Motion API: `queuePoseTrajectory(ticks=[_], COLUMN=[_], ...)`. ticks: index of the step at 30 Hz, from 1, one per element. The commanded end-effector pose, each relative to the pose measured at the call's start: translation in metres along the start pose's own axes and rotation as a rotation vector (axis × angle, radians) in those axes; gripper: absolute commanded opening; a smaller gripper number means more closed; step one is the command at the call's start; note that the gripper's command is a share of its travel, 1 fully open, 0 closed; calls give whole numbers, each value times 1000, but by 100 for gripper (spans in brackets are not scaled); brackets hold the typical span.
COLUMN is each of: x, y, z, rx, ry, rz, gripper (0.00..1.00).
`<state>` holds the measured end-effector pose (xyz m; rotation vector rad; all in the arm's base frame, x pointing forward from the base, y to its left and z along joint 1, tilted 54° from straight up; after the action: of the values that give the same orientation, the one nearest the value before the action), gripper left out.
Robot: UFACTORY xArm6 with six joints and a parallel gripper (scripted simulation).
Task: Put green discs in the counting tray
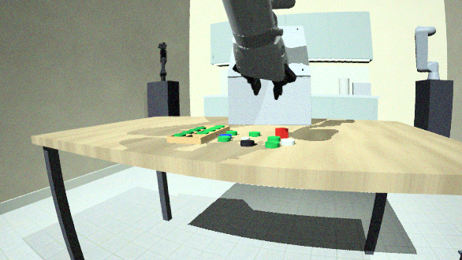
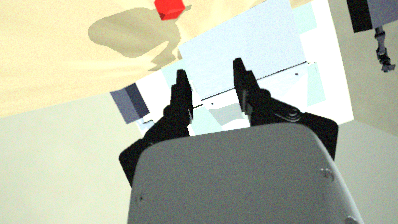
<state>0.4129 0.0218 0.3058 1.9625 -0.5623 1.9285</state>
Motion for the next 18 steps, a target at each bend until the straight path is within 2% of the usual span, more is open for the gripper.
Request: queuePoseTrajectory(ticks=[1, 5, 7, 12, 18], x=[-8, -37, -37, -64, -87], y=[29, 59, 59, 87, 102], z=[3, 30, 30, 42, 29], rx=[320, 641, 641, 1051, 1500], ry=[39, 213, 213, 386, 543], rz=[-46, -112, -112, -239, -409], gripper=[47, 47, 47, 47, 47])
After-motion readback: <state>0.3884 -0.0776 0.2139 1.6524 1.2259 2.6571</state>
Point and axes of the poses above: the point where the finger pads meet when closed, its own x axis back along the fingers, its own y axis across the jaws, z = x × y, the point moved 5 cm from there along x, back along the fingers, and after that the axes turned 13 degrees about -x, right-handed, at the moved point
